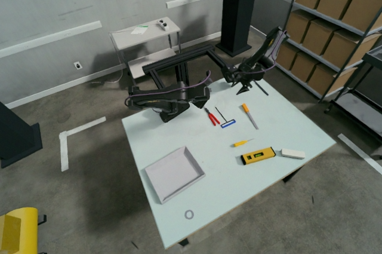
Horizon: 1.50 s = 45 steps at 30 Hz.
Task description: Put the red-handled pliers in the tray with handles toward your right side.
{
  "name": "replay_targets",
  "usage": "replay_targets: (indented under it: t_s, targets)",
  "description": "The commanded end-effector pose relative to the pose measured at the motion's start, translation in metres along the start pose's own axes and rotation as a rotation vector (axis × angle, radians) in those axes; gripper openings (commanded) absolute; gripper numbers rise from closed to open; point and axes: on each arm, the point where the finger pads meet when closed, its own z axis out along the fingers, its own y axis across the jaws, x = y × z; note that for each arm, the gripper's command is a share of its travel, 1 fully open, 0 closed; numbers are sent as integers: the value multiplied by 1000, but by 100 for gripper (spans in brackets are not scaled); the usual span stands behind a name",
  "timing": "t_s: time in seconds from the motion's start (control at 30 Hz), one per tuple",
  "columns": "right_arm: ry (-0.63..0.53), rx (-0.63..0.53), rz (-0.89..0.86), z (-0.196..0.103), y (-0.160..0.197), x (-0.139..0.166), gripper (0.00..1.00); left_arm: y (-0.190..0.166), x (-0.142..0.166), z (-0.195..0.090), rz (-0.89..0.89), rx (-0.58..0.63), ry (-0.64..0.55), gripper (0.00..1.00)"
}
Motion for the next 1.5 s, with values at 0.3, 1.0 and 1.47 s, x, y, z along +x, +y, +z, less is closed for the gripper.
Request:
replay_targets:
  t_s: [0.3,1.0,1.47]
  targets:
    - [180,127,623,102,-48,-16,72,-25,10,-30,274,41,-107,65]
    - [303,458,1351,239,-54,17,72,-26,10,-34,290,31,-119,65]
    - [249,788,1759,315,-29,78,72,-20,7,-35,285,14,-120,65]
